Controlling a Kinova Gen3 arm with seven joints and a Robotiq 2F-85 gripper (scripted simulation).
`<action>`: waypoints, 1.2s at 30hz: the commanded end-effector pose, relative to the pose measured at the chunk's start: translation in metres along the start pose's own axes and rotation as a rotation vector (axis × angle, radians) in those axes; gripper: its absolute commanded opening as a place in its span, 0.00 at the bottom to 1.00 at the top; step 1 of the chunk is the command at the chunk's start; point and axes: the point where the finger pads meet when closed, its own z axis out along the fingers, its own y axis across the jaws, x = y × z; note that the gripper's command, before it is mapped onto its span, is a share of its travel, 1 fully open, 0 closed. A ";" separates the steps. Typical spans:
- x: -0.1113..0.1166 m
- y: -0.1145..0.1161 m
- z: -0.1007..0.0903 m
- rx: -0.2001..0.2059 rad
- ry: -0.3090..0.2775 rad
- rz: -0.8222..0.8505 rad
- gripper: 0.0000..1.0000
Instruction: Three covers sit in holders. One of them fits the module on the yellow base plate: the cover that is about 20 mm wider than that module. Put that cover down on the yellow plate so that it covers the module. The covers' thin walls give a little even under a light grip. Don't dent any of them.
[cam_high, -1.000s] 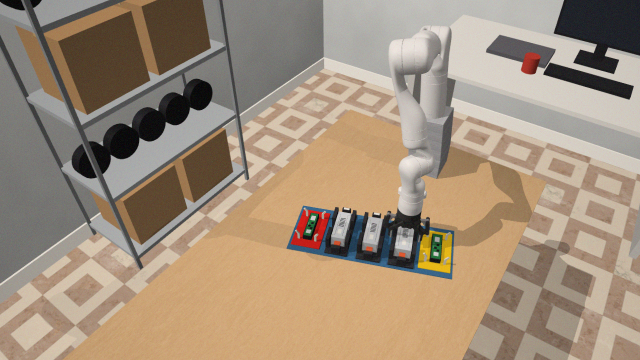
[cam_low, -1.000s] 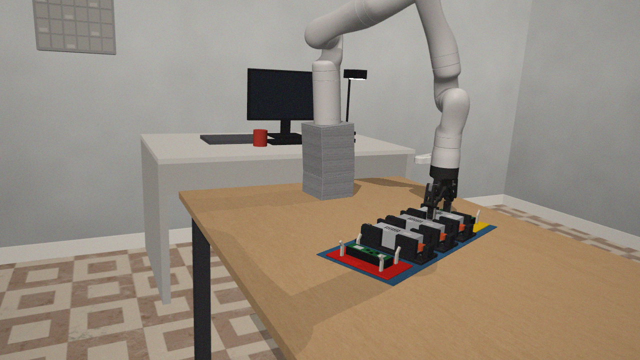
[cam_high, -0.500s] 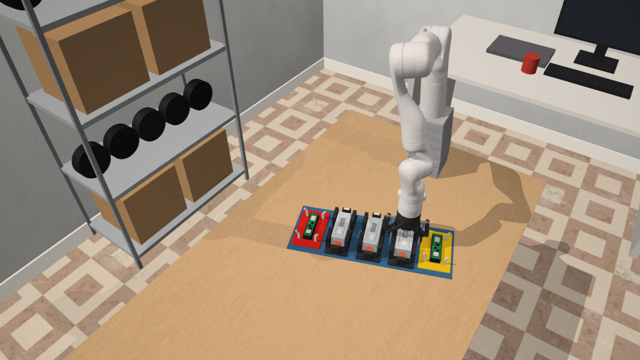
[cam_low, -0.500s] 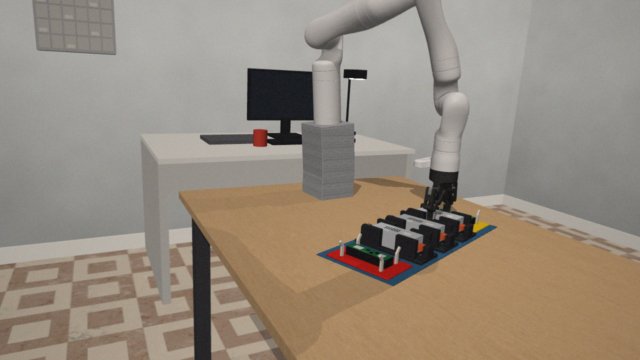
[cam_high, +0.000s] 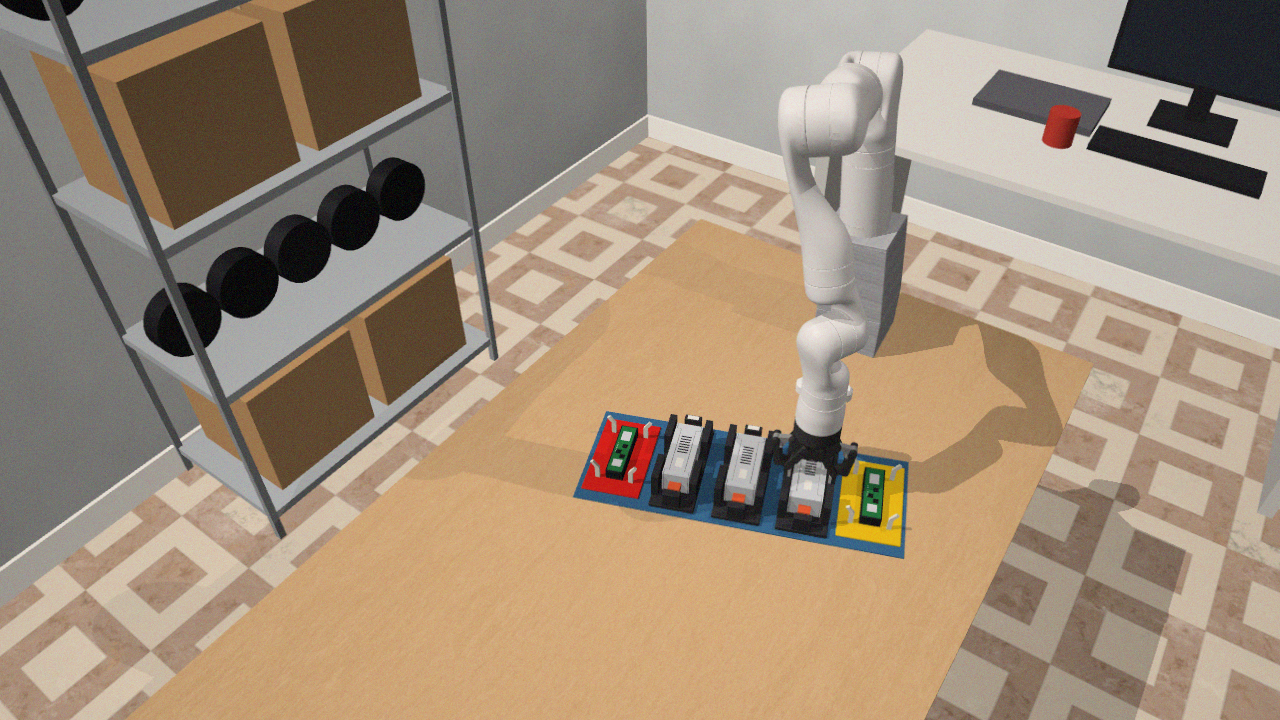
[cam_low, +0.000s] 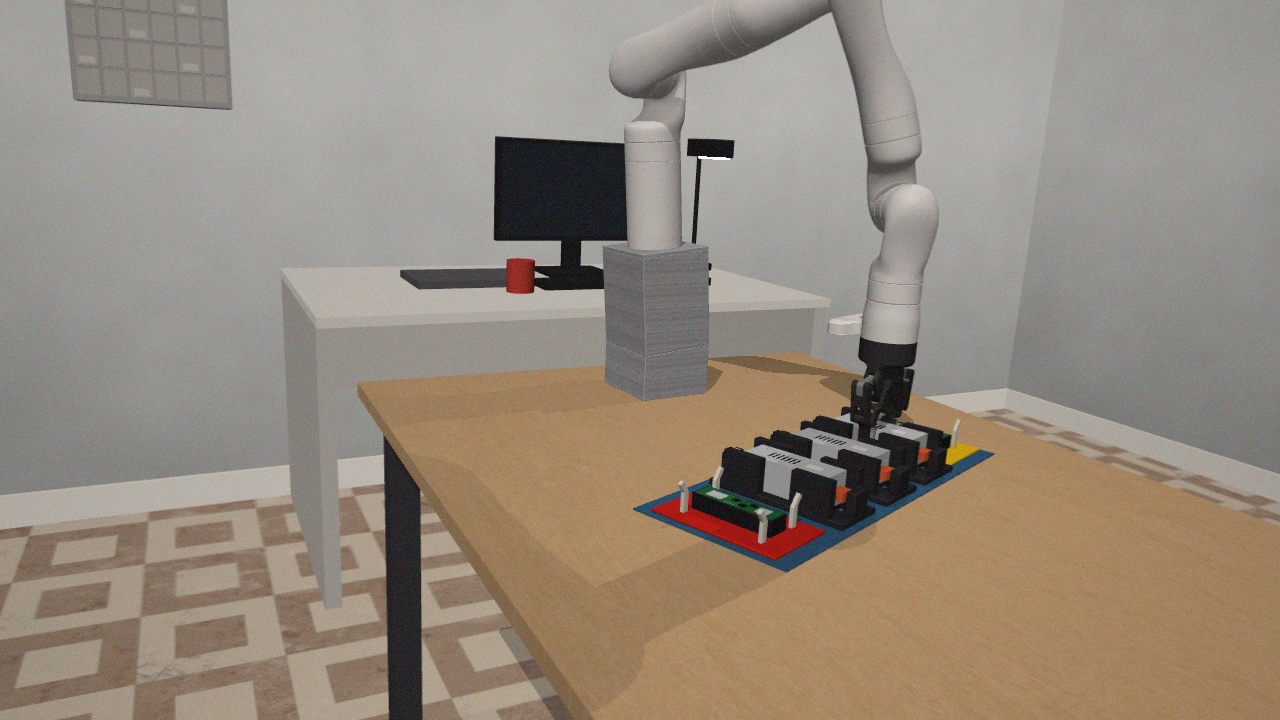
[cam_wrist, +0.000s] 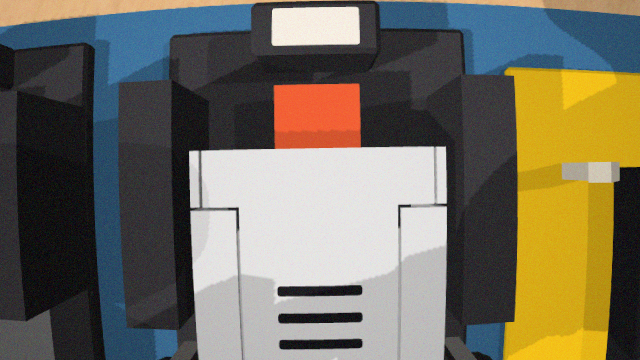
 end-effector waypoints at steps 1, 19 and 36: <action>-0.001 0.000 -0.001 0.000 -0.002 0.000 0.70; -0.001 0.000 -0.001 0.000 -0.002 0.000 0.70; -0.001 0.000 -0.001 0.000 -0.002 0.000 0.00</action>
